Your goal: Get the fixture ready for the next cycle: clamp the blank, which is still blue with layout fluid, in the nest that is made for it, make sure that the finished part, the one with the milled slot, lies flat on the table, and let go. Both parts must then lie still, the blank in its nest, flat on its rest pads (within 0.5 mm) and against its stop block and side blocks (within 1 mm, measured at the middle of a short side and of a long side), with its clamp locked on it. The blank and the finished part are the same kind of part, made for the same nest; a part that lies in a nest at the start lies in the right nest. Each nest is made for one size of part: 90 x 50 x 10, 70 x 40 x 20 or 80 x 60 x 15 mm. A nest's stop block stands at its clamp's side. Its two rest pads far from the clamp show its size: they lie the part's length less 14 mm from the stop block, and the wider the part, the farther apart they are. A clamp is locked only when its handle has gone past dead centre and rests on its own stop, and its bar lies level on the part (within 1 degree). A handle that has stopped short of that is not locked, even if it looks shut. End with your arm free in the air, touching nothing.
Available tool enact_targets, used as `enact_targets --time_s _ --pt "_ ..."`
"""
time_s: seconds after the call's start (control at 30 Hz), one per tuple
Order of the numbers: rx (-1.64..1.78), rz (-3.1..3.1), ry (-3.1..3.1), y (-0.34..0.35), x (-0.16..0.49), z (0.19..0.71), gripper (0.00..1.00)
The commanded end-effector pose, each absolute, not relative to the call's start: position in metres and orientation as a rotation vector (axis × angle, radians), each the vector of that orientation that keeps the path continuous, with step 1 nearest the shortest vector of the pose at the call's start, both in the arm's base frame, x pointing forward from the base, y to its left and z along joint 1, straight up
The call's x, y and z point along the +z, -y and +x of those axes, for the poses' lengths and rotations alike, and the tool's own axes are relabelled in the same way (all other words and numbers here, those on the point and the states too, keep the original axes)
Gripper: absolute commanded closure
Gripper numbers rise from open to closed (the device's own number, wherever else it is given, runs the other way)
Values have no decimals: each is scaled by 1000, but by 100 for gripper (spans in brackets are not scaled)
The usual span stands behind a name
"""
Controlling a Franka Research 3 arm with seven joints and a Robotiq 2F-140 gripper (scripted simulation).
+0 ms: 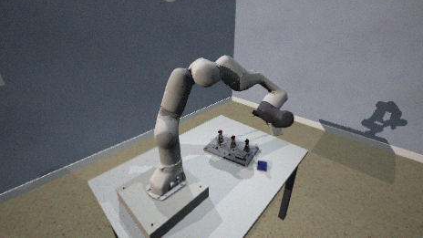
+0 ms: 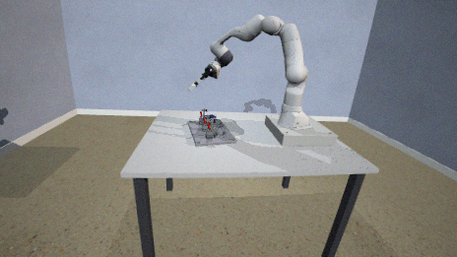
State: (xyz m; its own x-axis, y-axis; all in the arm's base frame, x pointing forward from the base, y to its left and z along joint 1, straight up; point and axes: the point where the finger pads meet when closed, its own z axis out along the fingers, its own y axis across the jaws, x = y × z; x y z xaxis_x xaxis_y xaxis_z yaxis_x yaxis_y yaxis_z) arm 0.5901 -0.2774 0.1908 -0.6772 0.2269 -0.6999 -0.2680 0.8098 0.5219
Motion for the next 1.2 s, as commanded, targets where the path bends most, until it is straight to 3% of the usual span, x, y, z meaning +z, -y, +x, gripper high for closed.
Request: enact_targets --time_s 0.0,0.07,1.1,1.17 --pt "795 12 -2194 279 189 589 0" --pt "818 4 -2332 254 173 571 0" --pt "814 -3 -2479 233 159 551 0" --pt "777 -9 -2626 218 147 531 0"
